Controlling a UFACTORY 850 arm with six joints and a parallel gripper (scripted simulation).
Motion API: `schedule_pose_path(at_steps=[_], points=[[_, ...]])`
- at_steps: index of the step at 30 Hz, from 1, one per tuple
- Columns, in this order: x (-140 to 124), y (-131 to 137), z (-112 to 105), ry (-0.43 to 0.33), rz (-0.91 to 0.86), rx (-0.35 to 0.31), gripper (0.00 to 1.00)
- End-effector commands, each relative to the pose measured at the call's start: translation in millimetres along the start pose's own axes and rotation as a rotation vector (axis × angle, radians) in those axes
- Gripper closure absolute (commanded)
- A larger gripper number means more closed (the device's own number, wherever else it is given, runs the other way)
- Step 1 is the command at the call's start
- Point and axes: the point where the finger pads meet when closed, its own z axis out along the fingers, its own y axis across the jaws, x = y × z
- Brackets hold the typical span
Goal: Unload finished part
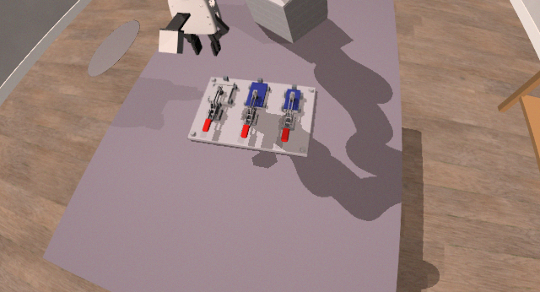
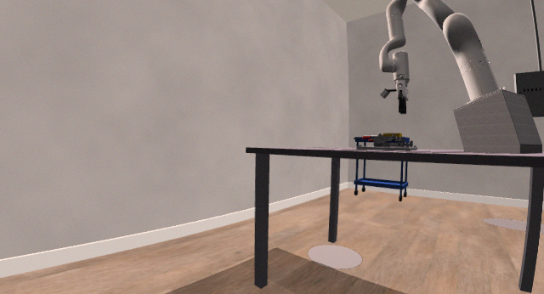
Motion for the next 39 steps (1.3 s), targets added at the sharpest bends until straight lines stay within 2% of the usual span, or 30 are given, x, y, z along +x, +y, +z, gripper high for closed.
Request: schedule_pose_path(at_steps=[1, 8, 19, 30, 39], points=[[1, 0, 2, 0.001, 0.000, 0.000, 0.53], [1, 0, 11, 0.001, 0.000, 0.000, 0.53], [1, 0, 58, 0.001, 0.000, 0.000, 0.53], [4, 0, 60, 0.001, 0.000, 0.000, 0.53], [31, 0, 60, 0.001, 0.000, 0.000, 0.53]])
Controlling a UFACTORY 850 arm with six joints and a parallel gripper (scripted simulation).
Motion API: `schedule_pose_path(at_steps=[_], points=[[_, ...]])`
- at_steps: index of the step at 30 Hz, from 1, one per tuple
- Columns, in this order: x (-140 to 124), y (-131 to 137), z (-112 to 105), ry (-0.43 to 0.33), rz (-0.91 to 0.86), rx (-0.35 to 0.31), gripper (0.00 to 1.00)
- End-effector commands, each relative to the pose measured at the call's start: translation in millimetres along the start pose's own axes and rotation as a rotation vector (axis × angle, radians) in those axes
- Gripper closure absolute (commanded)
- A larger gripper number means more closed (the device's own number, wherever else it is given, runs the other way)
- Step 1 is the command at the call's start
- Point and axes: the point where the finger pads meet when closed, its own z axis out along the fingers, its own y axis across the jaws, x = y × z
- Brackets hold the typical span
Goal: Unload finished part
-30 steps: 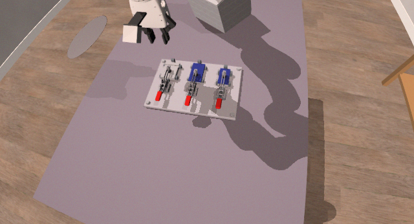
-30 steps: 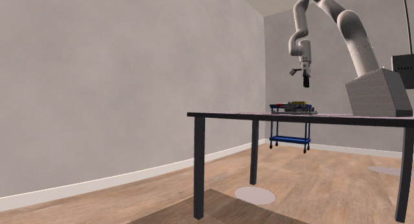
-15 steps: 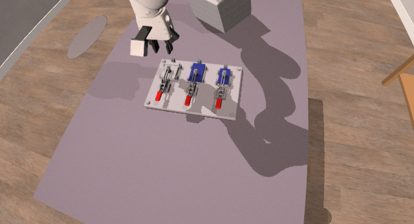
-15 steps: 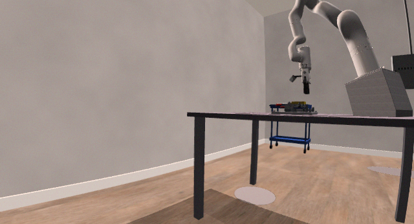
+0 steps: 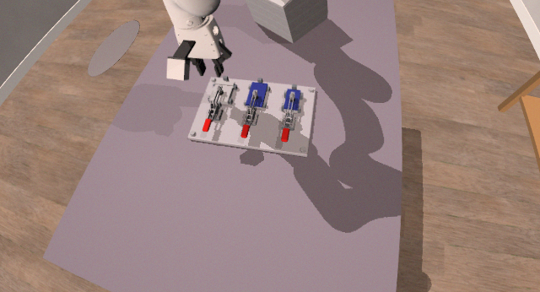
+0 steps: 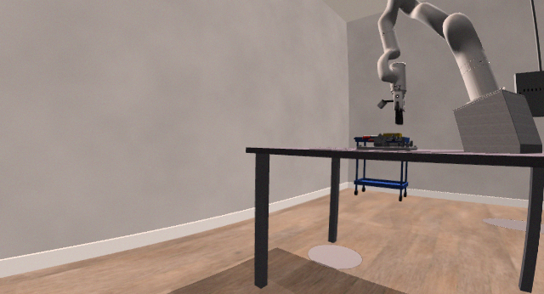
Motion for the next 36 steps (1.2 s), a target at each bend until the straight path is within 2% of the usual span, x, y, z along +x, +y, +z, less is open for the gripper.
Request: schedule_pose_path(at_steps=[1, 16, 36], points=[[13, 0, 0, 0.000, 0.000, -0.001, 0.53], [77, 0, 0, 0.000, 0.000, -0.001, 0.53], [111, 0, 0, 0.000, 0.000, -0.001, 0.53]])
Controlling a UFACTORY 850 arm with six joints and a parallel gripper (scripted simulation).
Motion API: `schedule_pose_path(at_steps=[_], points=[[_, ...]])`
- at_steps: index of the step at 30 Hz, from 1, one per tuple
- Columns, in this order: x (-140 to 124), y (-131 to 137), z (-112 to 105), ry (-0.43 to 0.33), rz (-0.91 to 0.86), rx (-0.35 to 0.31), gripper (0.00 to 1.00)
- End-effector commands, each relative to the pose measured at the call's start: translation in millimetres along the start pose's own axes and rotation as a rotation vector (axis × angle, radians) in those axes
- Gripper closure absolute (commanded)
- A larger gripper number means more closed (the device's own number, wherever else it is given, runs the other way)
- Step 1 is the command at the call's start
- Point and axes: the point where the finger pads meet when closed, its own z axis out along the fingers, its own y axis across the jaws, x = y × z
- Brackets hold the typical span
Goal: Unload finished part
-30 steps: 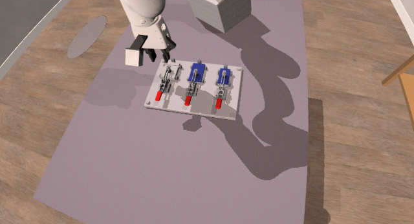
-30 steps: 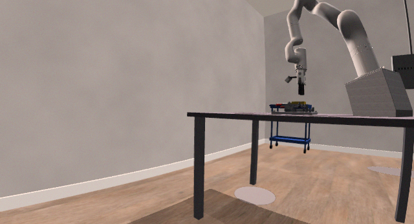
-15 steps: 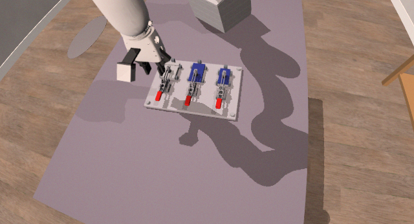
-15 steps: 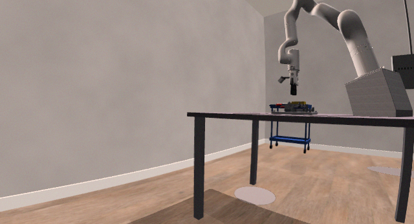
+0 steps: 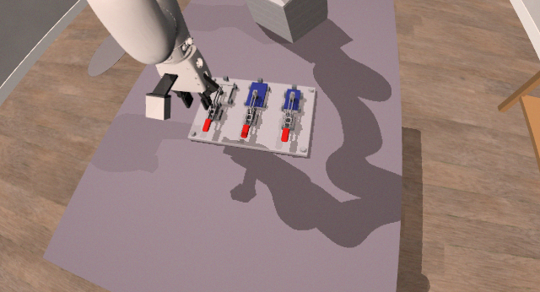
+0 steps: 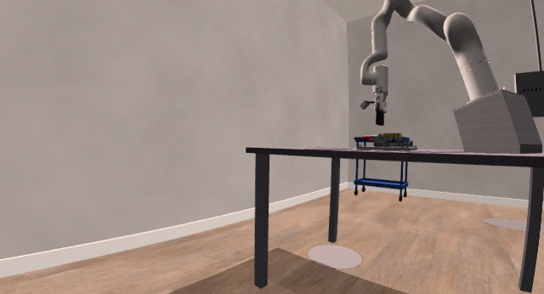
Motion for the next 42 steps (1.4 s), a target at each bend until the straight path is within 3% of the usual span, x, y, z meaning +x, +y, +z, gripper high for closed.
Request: schedule_pose_path(at_steps=[1, 22, 33, 42], points=[[6, 0, 0, -0.038, -0.002, -0.016, 0.53], [9, 0, 5, -0.038, -0.002, -0.016, 0.53], [8, 1, 27, -0.038, -0.002, -0.016, 0.53], [7, 1, 59, -0.038, -0.002, -0.016, 0.53]])
